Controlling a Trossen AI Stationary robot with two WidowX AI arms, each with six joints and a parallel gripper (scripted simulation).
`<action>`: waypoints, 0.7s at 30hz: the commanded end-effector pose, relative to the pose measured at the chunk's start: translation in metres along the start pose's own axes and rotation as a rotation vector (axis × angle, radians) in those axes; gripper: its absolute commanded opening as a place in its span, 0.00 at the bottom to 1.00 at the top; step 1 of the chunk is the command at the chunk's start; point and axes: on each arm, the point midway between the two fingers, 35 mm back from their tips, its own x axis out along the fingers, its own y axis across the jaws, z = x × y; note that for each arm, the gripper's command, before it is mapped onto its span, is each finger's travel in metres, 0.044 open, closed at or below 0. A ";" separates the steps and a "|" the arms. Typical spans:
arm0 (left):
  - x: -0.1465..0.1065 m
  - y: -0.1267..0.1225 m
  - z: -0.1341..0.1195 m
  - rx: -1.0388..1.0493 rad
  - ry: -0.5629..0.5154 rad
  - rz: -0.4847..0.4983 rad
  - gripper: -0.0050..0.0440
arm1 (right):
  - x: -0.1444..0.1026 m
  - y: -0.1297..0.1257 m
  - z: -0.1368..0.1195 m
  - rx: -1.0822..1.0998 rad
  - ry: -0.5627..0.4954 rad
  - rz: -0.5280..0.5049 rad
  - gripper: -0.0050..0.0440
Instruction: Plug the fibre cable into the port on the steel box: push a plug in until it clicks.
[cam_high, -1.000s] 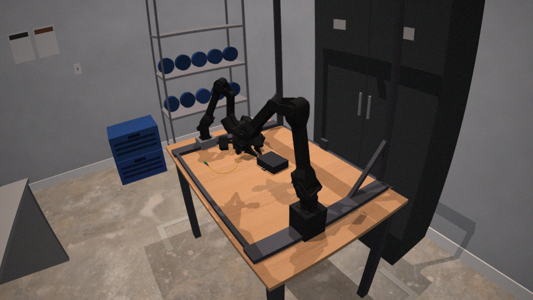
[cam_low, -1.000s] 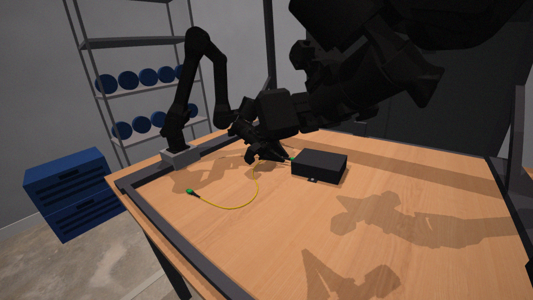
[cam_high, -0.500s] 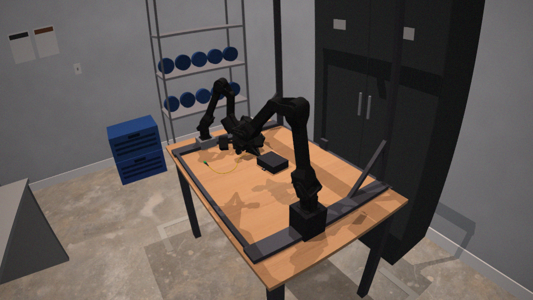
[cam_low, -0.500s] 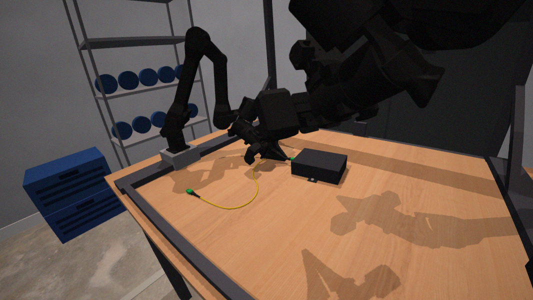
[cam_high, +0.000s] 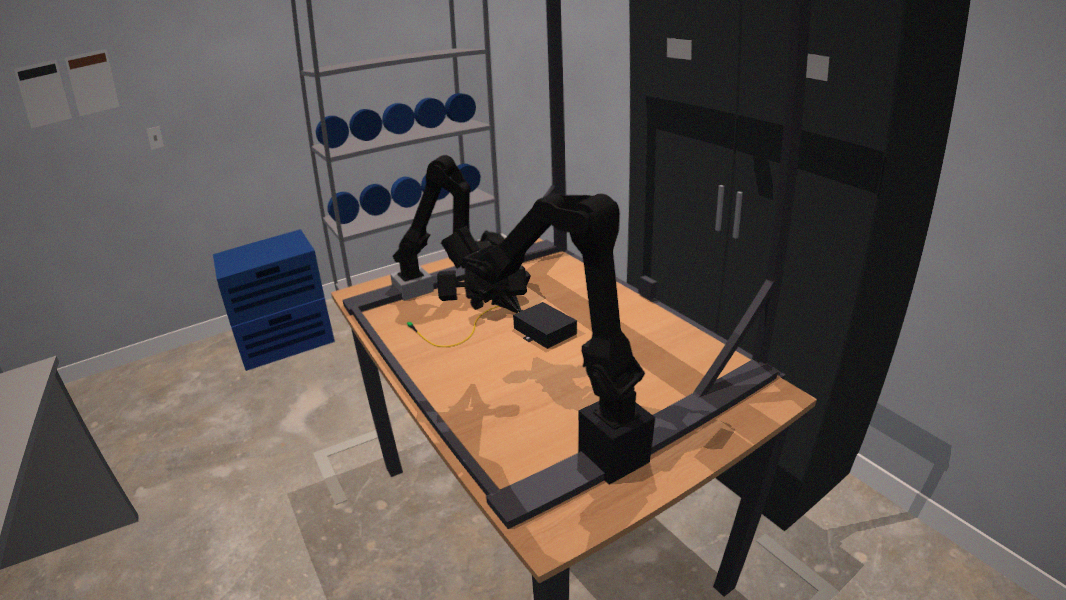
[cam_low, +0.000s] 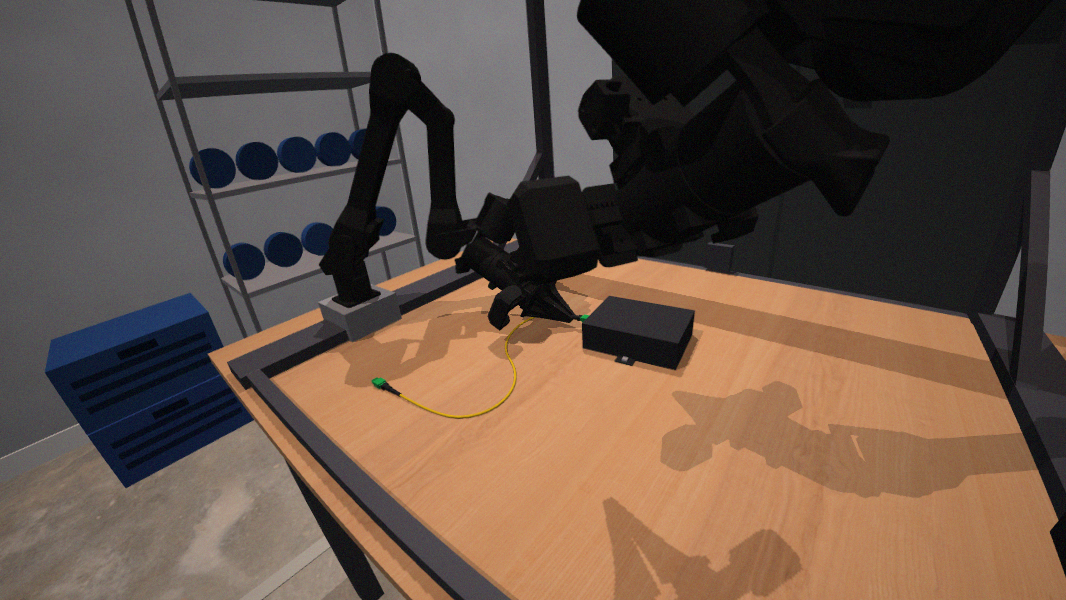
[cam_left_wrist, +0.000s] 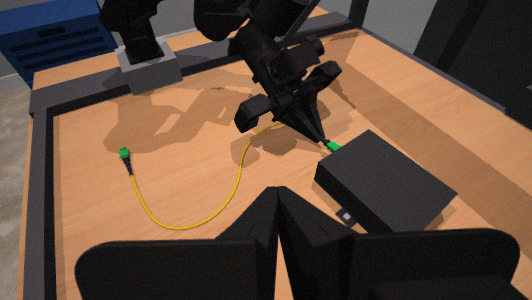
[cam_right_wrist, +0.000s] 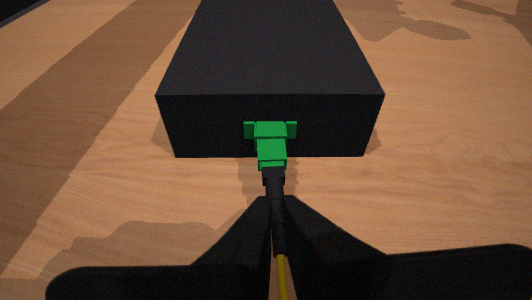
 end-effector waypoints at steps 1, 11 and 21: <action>-0.003 0.002 0.008 0.014 -0.016 0.009 0.00 | 0.001 0.004 0.014 0.017 -0.029 0.012 0.10; -0.003 0.002 0.008 0.014 -0.016 0.009 0.00 | 0.005 0.004 0.027 0.015 -0.031 0.012 0.03; -0.003 0.002 0.008 0.014 -0.016 0.009 0.00 | 0.010 0.002 0.049 0.015 -0.034 0.007 0.00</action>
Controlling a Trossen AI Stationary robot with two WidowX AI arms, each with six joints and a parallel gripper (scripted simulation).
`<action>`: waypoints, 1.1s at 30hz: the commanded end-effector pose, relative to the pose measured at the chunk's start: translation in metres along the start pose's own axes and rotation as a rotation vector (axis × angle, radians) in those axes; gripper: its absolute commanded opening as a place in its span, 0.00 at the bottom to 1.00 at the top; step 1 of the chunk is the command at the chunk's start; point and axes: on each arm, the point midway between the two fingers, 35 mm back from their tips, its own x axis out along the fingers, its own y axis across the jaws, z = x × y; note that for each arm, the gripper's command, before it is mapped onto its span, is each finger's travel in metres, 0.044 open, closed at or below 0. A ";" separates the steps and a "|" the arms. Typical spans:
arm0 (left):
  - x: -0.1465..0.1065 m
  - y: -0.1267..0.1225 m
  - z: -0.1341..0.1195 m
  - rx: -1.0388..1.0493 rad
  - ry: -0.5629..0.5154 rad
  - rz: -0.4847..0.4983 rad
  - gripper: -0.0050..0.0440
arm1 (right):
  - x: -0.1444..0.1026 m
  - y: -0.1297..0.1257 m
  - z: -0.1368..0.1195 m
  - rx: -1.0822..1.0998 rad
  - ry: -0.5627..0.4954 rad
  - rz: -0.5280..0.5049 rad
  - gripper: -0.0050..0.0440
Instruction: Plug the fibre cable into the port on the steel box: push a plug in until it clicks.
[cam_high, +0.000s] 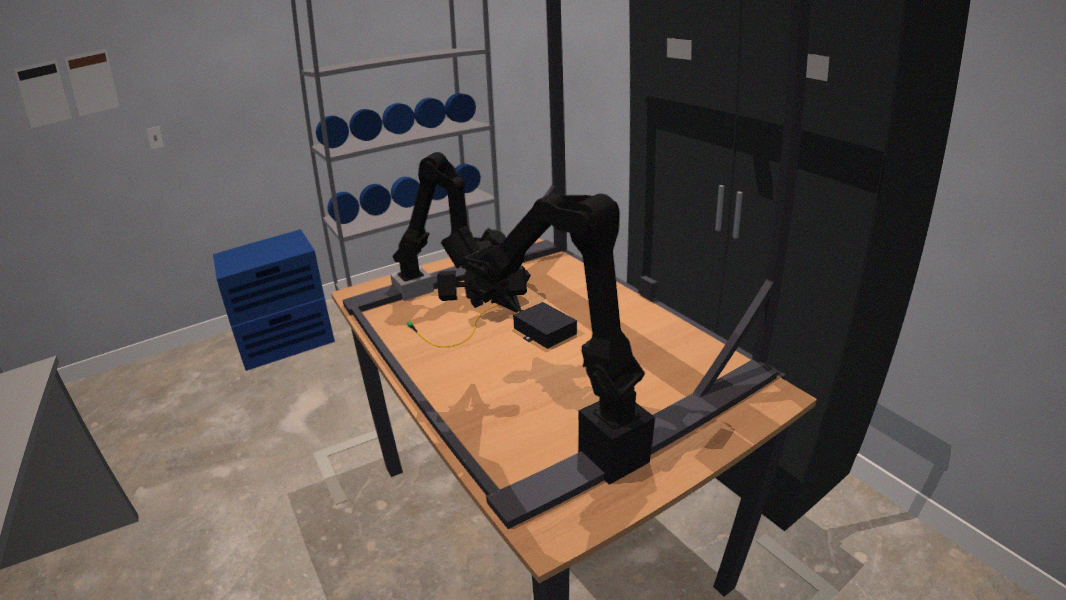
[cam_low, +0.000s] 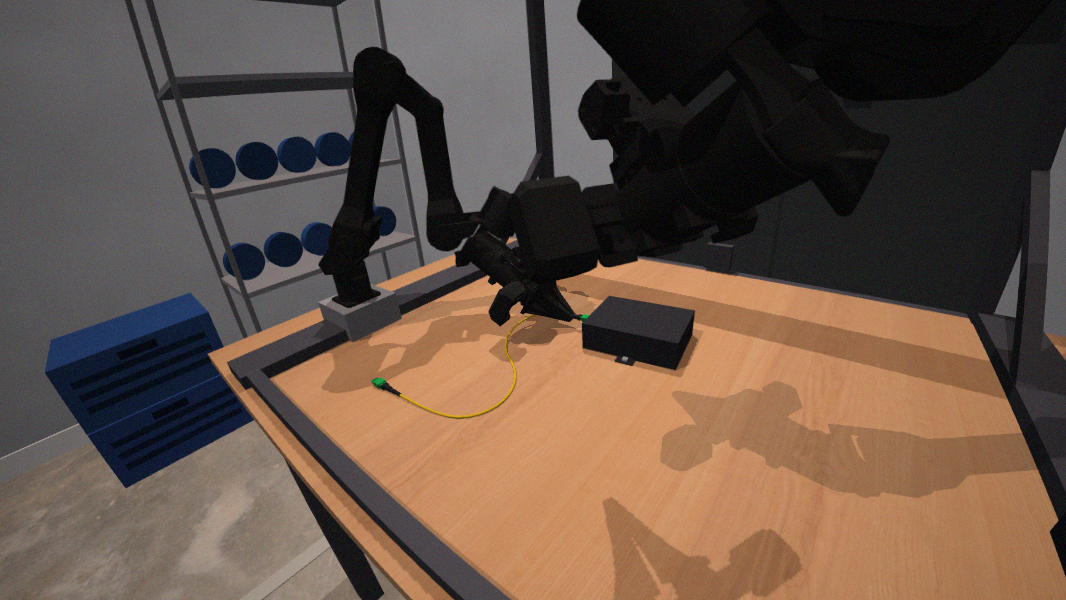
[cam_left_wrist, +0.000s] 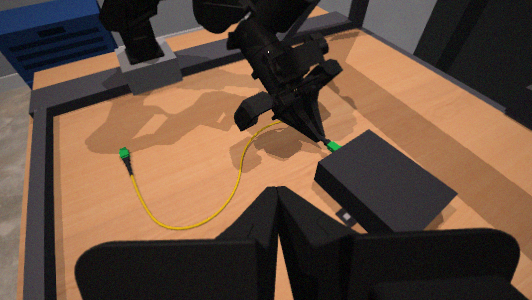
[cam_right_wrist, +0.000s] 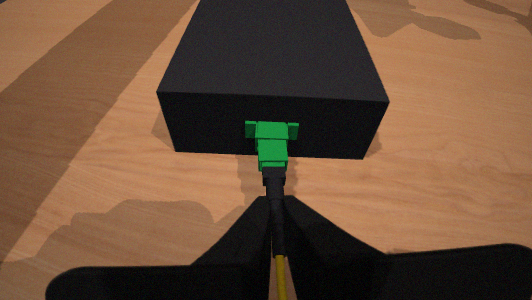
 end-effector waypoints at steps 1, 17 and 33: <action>-0.003 0.002 0.008 0.014 -0.016 0.009 0.00 | 0.008 0.001 0.048 0.058 -0.097 -0.008 0.00; -0.003 0.002 0.008 0.014 -0.016 0.009 0.00 | 0.010 -0.003 0.070 0.061 -0.101 -0.008 0.00; -0.003 0.002 0.008 0.014 -0.016 0.009 0.00 | 0.036 0.003 0.026 0.053 -0.082 -0.009 0.00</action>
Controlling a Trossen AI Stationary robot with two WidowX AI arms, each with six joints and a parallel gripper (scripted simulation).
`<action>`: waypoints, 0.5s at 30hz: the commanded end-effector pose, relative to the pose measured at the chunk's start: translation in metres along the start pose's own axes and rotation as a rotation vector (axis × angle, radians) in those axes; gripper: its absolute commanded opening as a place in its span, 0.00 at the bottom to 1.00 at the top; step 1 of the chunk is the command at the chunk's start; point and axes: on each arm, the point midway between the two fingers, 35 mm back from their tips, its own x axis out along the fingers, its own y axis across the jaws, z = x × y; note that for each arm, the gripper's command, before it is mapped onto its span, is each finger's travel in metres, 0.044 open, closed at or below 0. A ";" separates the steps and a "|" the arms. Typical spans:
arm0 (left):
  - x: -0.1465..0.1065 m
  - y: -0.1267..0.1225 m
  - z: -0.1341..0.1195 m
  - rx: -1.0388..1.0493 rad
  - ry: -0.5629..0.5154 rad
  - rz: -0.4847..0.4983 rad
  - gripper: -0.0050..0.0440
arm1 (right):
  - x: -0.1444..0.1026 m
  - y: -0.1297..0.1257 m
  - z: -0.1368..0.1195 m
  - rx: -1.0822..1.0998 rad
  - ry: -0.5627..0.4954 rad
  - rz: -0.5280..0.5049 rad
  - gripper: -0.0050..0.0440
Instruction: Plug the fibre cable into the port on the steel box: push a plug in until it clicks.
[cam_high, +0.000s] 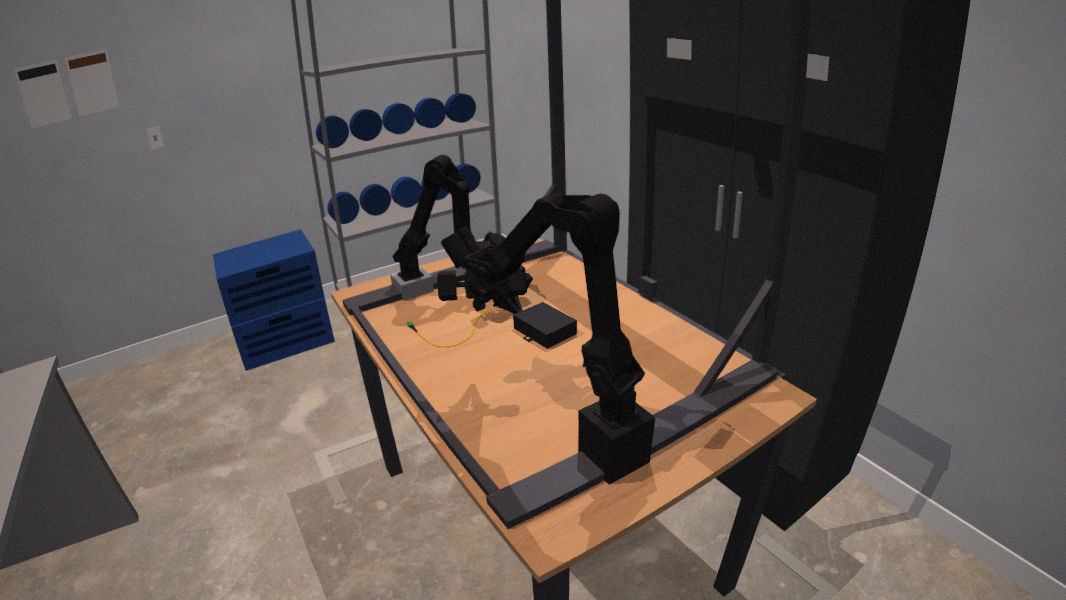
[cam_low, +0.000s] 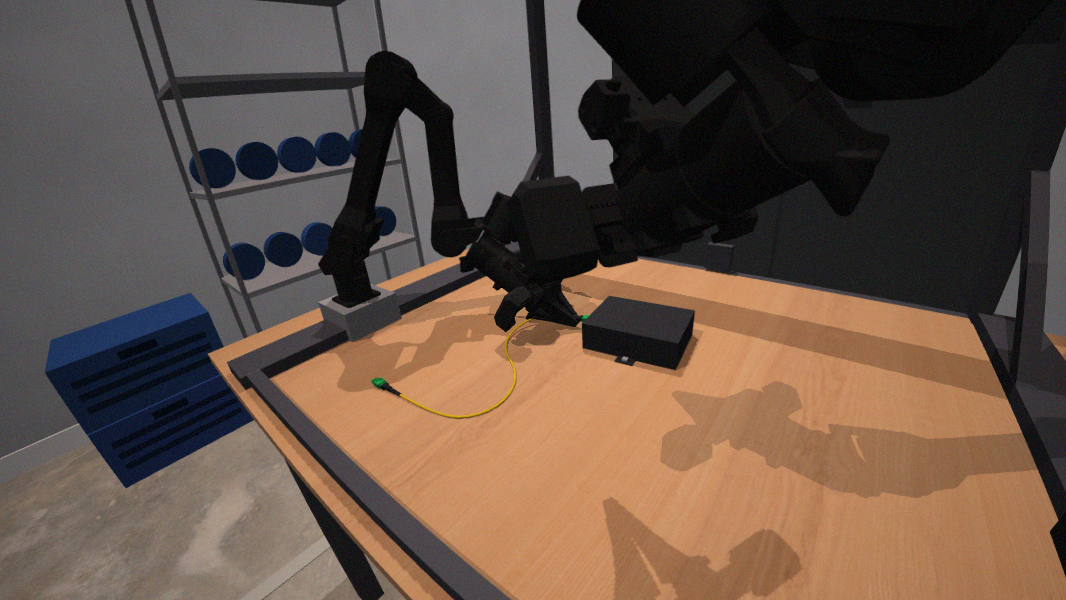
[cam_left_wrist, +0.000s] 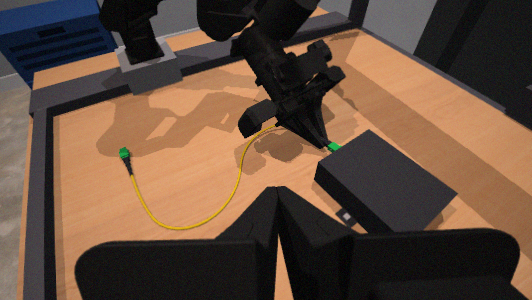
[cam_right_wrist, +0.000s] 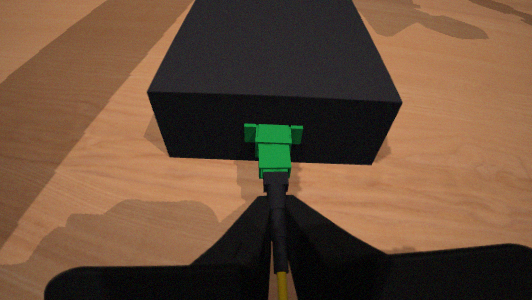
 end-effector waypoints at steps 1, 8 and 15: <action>-0.003 0.002 0.008 0.014 -0.016 0.009 0.00 | 0.024 0.003 0.027 0.052 -0.071 -0.009 0.00; -0.003 0.002 0.008 0.014 -0.016 0.009 0.00 | 0.024 0.003 0.027 0.052 -0.071 -0.009 0.00; -0.003 0.002 0.008 0.014 -0.016 0.009 0.00 | 0.008 -0.001 0.061 0.120 -0.184 -0.018 0.00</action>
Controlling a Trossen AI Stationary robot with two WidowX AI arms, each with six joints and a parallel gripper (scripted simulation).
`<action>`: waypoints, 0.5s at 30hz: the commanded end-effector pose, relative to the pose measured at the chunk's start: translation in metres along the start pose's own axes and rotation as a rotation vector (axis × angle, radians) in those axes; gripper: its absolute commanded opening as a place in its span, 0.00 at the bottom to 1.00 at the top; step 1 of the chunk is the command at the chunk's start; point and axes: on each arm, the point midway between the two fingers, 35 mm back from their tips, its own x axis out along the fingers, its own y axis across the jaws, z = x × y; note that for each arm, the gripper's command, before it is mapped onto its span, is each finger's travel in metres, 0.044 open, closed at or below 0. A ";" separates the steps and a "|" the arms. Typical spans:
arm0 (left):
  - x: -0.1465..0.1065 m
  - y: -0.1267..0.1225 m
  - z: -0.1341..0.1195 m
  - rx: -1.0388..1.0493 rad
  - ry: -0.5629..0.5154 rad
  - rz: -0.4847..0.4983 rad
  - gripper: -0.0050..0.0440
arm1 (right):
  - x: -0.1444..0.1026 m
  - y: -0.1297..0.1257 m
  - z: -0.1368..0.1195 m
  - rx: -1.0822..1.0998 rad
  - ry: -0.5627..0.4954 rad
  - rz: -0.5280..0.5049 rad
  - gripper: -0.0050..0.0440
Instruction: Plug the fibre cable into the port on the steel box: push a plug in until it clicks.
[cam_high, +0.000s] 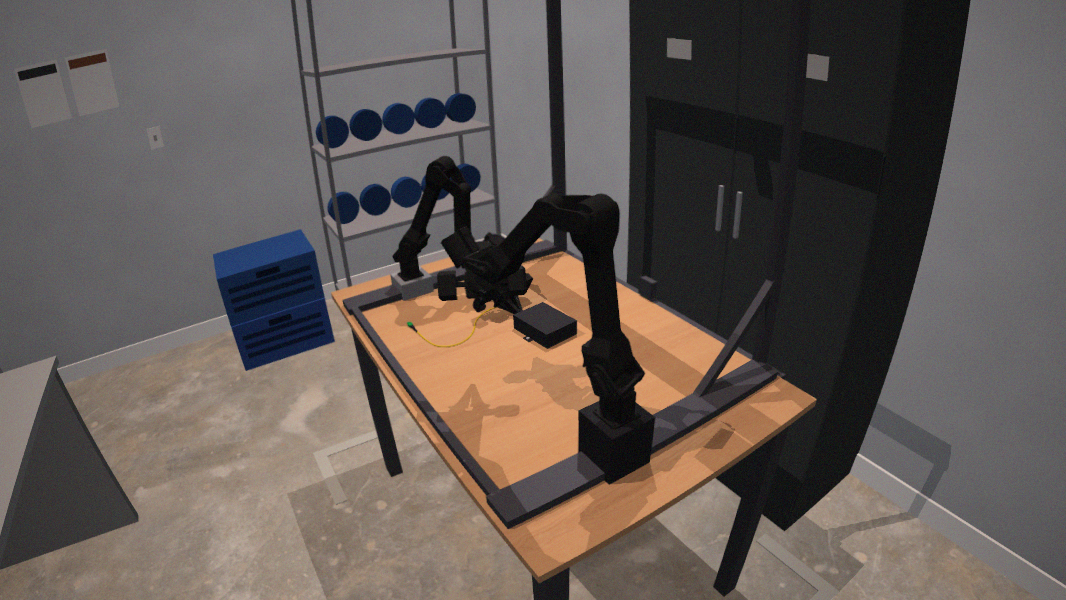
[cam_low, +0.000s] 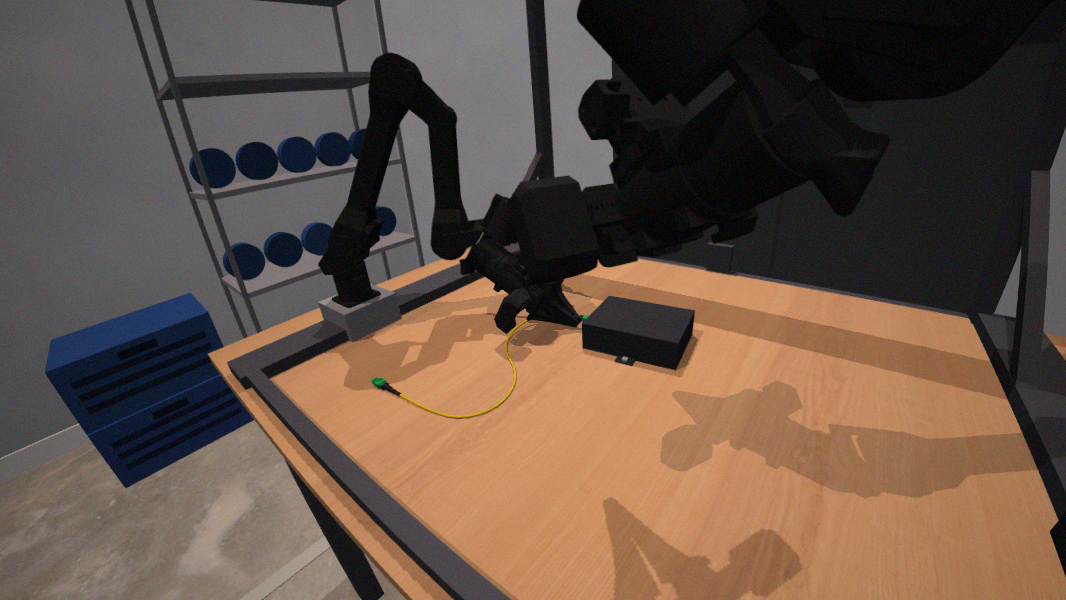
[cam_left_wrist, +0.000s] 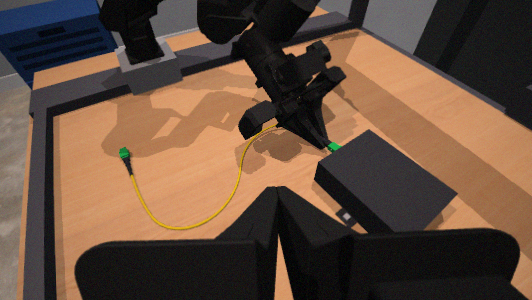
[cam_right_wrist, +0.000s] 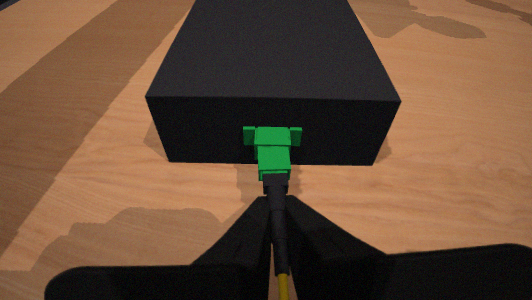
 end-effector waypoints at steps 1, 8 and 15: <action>-0.003 0.002 0.008 0.014 -0.016 0.009 0.00 | 0.008 0.000 0.061 0.098 -0.163 -0.015 0.00; -0.003 0.002 0.008 0.014 -0.016 0.009 0.00 | 0.009 -0.003 0.073 0.088 -0.155 -0.014 0.00; -0.003 0.002 0.008 0.014 -0.016 0.009 0.00 | 0.019 -0.003 0.076 0.085 -0.148 -0.017 0.00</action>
